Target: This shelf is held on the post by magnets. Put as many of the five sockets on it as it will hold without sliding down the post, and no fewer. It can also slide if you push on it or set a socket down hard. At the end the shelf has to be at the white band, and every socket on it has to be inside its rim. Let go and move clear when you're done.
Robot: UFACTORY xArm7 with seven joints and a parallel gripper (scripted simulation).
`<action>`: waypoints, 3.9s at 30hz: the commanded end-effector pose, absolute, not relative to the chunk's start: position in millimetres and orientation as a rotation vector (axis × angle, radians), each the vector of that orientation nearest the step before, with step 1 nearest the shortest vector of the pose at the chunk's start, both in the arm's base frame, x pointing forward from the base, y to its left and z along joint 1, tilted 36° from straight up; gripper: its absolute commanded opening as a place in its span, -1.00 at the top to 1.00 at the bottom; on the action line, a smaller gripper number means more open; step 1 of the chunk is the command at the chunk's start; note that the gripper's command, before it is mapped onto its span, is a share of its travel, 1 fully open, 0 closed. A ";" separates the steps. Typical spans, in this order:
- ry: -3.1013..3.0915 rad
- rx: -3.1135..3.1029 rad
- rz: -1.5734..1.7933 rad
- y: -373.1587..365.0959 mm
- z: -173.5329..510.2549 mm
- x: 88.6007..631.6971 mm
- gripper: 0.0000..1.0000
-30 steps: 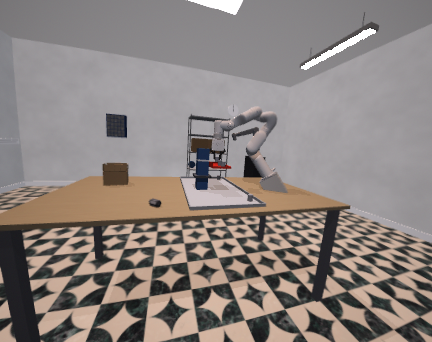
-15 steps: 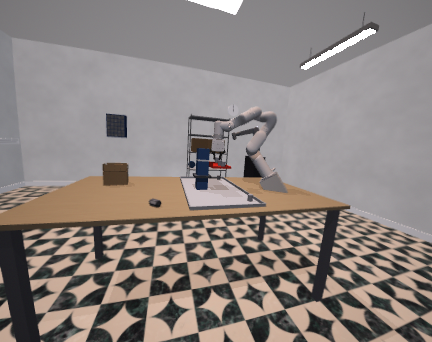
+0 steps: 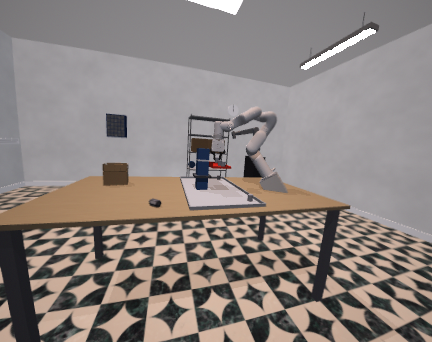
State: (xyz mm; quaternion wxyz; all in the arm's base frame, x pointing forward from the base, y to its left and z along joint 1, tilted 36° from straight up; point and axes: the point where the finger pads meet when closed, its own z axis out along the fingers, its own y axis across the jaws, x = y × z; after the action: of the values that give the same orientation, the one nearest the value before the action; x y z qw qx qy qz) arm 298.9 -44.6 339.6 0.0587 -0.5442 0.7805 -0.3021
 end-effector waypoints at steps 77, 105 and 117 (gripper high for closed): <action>2.361 -1.648 -0.918 -48.7 332.0 304.3 -0.04; 2.361 -1.648 -0.918 -48.7 332.0 304.3 -0.04; 2.361 -1.648 -0.918 -48.7 332.0 304.3 -0.04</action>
State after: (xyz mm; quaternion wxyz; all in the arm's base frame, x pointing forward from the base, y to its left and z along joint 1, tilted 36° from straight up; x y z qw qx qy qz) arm 303.8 -49.3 330.4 0.0587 -0.5442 0.7805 -0.3021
